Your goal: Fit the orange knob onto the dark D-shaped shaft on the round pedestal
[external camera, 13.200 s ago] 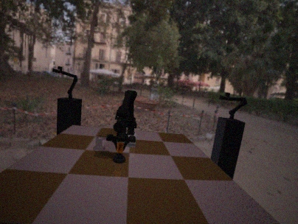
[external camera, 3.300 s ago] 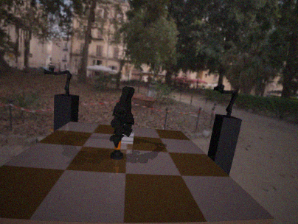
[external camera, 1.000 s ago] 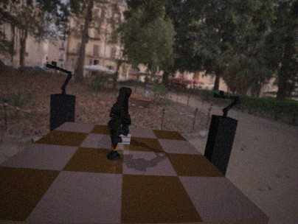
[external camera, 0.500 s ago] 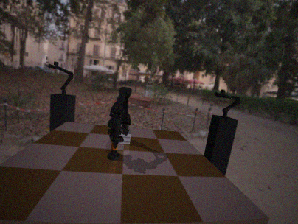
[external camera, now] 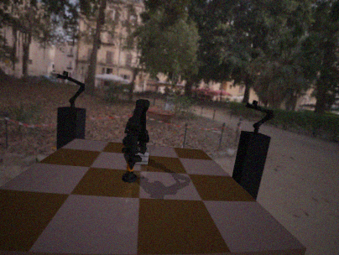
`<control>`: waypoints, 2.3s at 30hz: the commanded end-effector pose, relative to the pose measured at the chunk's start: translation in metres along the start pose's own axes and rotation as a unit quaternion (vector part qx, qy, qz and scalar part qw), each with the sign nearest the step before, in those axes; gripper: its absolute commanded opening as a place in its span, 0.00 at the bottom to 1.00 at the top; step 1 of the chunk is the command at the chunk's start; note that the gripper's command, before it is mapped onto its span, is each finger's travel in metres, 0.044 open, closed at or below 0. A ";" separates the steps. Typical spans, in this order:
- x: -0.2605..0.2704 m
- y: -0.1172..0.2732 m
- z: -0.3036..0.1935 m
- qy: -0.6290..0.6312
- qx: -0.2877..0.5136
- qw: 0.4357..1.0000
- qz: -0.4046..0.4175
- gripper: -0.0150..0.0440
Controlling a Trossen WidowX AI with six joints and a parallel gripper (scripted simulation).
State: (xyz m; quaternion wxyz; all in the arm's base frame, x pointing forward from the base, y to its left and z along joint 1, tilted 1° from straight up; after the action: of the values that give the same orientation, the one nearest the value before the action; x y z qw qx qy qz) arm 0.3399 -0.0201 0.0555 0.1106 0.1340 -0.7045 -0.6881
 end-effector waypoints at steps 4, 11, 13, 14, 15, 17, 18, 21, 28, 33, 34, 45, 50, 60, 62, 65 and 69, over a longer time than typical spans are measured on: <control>-0.001 -0.001 -0.001 0.003 0.001 1.000 0.000 0.25; -0.001 0.000 -0.001 0.003 0.001 1.000 0.000 0.25; -0.001 0.002 -0.001 0.003 0.001 1.000 0.000 0.25; -0.001 0.003 -0.001 0.003 0.001 1.000 0.000 0.25; -0.001 0.004 -0.001 0.003 0.001 1.000 0.000 0.25; -0.001 0.004 -0.001 0.007 0.001 1.000 0.000 0.25; -0.001 0.004 -0.001 0.016 0.001 1.000 0.000 0.25; -0.001 0.004 -0.001 0.065 0.001 0.998 0.000 0.25; -0.001 0.001 -0.001 0.108 0.001 0.994 0.000 0.25; 0.000 0.000 0.000 0.108 0.001 0.994 0.000 0.25; 0.000 0.000 0.000 0.108 0.001 0.994 0.000 0.25; -0.001 -0.001 -0.001 0.108 0.001 0.994 0.000 0.25; -0.001 -0.001 -0.001 0.108 0.001 0.994 0.000 0.25; -0.001 0.004 -0.001 0.108 0.001 0.994 0.000 0.25; -0.001 0.004 -0.001 0.112 0.001 0.994 0.000 0.25; -0.002 0.005 -0.001 0.150 0.001 0.989 0.000 0.25; -0.002 0.003 -0.001 0.211 0.001 0.978 0.000 0.25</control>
State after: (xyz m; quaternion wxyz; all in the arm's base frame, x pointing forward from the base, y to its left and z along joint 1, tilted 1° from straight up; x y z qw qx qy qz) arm 0.3412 -0.0202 0.0589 0.2287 0.2489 -0.6756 -0.6552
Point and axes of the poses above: the point midway between the two fingers, 35 mm back from their tips, its own y axis back along the fingers, its own x axis across the jaws, z = x × y, the point moved 3 cm from there along y, back along the fingers, and after that the axes turned 10 degrees about -y, right-handed, at the moved point
